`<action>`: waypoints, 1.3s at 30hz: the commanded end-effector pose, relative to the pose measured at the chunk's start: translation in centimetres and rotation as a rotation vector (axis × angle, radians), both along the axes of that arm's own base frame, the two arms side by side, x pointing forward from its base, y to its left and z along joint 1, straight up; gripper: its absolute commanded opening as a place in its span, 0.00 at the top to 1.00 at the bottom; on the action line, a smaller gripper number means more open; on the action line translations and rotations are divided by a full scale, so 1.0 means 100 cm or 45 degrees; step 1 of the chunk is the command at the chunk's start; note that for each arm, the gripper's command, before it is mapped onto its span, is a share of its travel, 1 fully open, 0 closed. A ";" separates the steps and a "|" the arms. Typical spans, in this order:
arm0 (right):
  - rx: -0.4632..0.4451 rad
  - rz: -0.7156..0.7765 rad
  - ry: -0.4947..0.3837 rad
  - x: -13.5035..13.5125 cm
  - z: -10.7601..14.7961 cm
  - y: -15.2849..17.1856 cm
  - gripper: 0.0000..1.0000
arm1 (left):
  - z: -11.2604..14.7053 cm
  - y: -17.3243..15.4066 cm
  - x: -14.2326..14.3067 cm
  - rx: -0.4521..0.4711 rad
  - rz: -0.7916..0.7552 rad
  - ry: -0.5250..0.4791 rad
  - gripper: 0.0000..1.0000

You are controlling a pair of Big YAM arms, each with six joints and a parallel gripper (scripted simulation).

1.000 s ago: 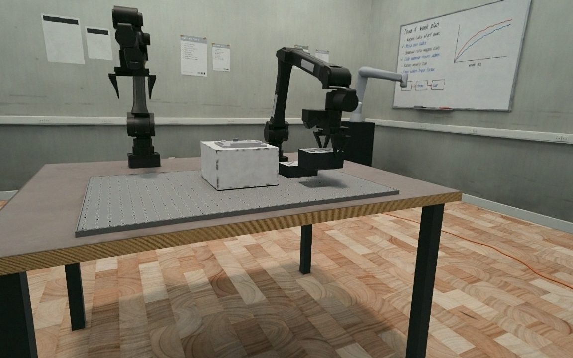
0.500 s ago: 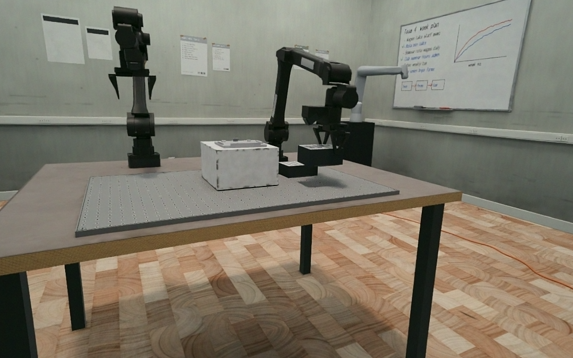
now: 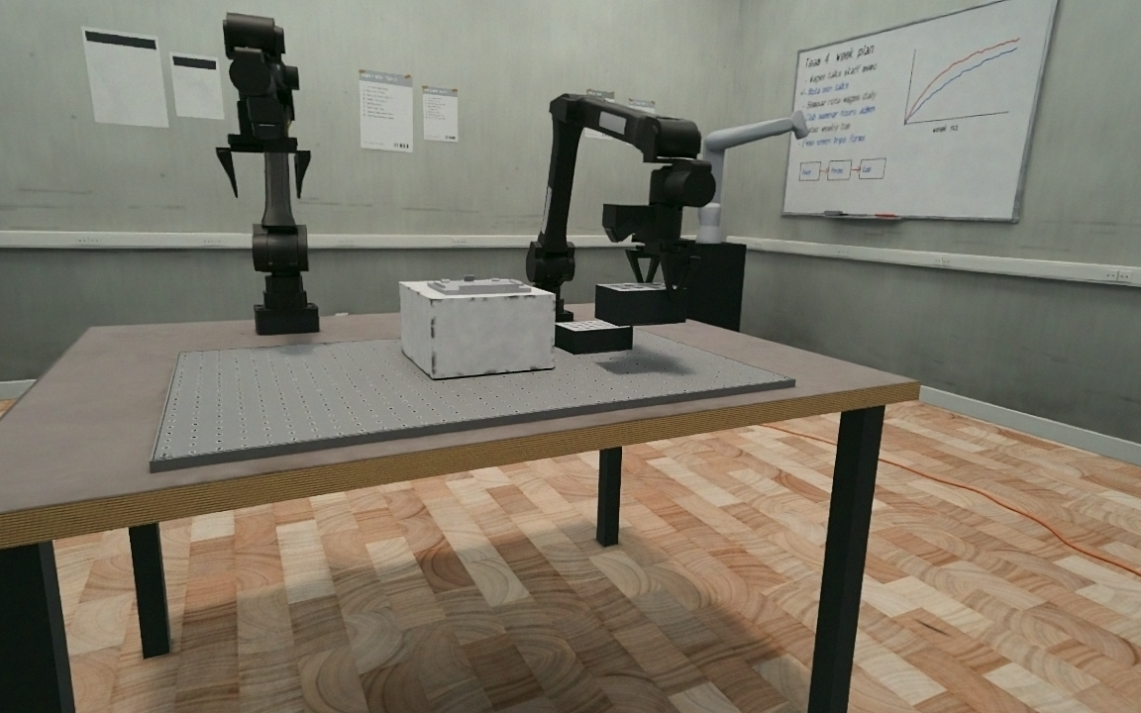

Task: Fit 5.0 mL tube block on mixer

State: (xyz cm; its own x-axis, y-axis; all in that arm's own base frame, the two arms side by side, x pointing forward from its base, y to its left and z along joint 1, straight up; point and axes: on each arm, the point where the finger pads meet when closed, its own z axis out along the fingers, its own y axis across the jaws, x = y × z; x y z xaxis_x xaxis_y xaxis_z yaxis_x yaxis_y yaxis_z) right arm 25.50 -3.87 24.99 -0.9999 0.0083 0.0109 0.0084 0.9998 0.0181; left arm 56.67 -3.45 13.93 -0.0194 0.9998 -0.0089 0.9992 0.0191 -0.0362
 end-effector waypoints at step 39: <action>-0.010 -0.015 -0.038 0.008 0.017 -0.002 0.00 | 0.057 -0.006 0.031 -0.020 -0.003 -0.170 1.00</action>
State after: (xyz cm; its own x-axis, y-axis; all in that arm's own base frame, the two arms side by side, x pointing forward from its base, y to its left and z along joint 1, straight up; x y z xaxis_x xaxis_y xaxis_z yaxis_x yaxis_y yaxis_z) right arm 25.52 -3.87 25.03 -0.9999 0.0083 0.0102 0.0084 0.9998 0.0180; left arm 56.57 -3.45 13.71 -0.0195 0.9998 -0.0084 0.9989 0.0191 -0.0439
